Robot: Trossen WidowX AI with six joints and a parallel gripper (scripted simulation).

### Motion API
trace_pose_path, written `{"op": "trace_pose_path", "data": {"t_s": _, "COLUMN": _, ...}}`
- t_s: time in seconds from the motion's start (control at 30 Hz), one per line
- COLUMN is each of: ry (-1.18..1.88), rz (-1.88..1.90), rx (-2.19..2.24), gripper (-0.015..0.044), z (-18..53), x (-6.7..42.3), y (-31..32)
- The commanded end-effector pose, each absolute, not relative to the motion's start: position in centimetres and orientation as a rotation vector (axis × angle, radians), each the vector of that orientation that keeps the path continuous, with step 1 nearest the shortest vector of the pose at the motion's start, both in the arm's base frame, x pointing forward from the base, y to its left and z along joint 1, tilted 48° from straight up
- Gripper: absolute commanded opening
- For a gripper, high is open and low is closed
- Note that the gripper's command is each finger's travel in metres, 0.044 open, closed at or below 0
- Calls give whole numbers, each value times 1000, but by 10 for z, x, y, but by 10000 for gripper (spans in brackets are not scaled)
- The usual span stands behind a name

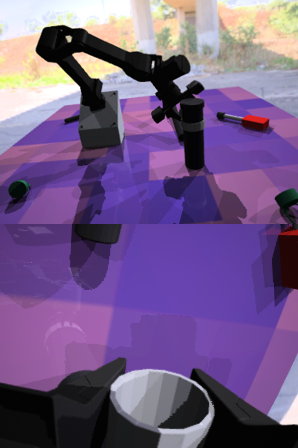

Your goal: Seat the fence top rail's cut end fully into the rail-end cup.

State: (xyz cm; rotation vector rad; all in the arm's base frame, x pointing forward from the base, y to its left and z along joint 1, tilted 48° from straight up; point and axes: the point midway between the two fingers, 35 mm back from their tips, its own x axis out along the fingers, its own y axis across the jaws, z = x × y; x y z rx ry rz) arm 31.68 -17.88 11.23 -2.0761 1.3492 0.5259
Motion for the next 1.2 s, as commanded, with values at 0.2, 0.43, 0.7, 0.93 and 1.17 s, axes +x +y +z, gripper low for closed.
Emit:
{"op": "trace_pose_path", "data": {"t_s": 0.2, "ry": 1361, "rz": 499, "rx": -2066, "gripper": 0, "z": 112, "x": 318, "y": -179}}
{"op": "trace_pose_path", "data": {"t_s": 0.43, "ry": 1355, "rz": 508, "rx": -2071, "gripper": 0, "z": 112, "x": 318, "y": -179}}
{"op": "trace_pose_path", "data": {"t_s": 0.7, "ry": 1355, "rz": 508, "rx": -2071, "gripper": 157, "z": 112, "x": 318, "y": -179}}
{"op": "trace_pose_path", "data": {"t_s": 0.93, "ry": 1355, "rz": 510, "rx": -2069, "gripper": 341, "z": 112, "x": 319, "y": -173}}
{"op": "trace_pose_path", "data": {"t_s": 1.17, "ry": 1355, "rz": 517, "rx": -2065, "gripper": 440, "z": 109, "x": 322, "y": -147}}
